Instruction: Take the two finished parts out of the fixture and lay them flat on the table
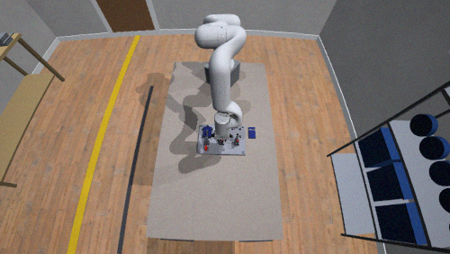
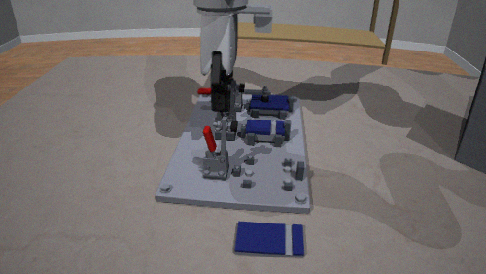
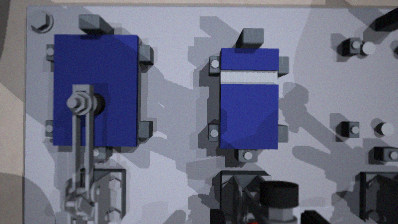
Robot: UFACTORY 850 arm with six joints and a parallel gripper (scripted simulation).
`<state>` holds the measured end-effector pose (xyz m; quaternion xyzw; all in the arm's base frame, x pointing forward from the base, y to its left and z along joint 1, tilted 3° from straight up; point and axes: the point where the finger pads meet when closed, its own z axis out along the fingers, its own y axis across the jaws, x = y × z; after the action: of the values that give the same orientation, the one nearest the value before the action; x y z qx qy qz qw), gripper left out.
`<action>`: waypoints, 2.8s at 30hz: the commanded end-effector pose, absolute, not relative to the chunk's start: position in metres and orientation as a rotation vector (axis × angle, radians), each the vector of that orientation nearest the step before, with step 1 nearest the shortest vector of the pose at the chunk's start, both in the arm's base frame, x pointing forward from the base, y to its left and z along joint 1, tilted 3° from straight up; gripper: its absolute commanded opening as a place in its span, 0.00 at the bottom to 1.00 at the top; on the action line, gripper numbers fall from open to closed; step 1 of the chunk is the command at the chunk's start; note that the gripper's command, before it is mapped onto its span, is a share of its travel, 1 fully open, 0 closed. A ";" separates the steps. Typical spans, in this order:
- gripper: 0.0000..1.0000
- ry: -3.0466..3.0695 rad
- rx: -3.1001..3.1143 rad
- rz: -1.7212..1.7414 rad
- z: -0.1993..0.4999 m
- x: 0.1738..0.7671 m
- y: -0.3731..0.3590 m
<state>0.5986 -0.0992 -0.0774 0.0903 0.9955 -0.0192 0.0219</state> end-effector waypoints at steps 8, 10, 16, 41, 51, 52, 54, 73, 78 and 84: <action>0.48 3.083 0.280 -0.060 -0.047 0.598 -0.098; 0.48 3.083 0.280 -0.060 -0.042 0.598 -0.098; 0.48 3.083 0.280 -0.060 -0.037 0.598 -0.098; 1.00 3.083 0.280 -0.059 -0.039 0.598 -0.098; 1.00 3.083 0.280 -0.059 -0.047 0.598 -0.098; 1.00 3.083 0.280 -0.059 -0.047 0.598 -0.098; 1.00 3.083 0.280 -0.059 -0.048 0.598 -0.098; 1.00 3.083 0.280 -0.060 -0.049 0.584 -0.095; 1.00 3.083 0.280 -0.060 -0.050 0.567 -0.092; 1.00 3.083 0.280 -0.060 -0.051 0.550 -0.089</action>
<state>0.5593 -0.0910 -0.0516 0.0901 0.9956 -0.0171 0.0202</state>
